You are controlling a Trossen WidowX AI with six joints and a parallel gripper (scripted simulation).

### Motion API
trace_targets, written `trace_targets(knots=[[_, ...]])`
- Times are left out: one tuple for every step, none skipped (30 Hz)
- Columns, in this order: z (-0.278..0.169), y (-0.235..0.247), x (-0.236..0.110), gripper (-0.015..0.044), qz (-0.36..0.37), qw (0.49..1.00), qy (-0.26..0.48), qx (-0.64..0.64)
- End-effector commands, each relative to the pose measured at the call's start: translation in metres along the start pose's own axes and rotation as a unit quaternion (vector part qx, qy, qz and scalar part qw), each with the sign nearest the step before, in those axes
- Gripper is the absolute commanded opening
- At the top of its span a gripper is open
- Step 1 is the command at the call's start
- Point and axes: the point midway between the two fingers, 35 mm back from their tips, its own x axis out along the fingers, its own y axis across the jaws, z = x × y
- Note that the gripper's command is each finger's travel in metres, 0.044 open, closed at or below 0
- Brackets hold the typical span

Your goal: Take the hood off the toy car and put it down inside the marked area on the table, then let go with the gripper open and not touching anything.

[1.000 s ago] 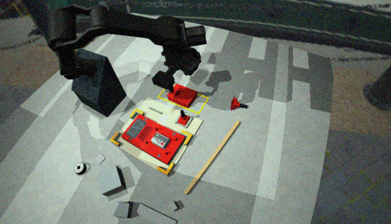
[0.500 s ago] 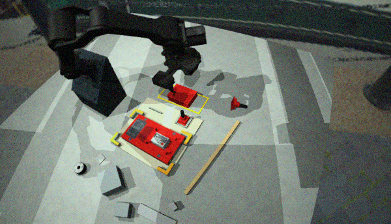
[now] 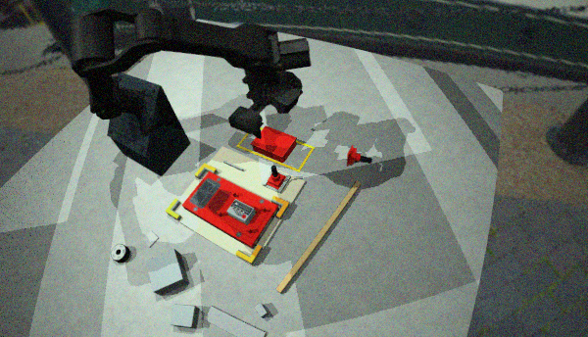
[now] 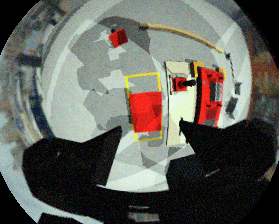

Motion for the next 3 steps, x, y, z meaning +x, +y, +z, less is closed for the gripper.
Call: trace_targets(knots=[[0.0008, 0.0007, -0.0011, 0.0440, 0.002, 1.000, 0.000, 0.002], [0.0008, 0.0007, -0.0011, 0.0440, 0.002, 1.000, 0.000, 0.002], [0.0008, 0.0007, -0.0011, 0.0440, 0.002, 1.000, 0.000, 0.002]])
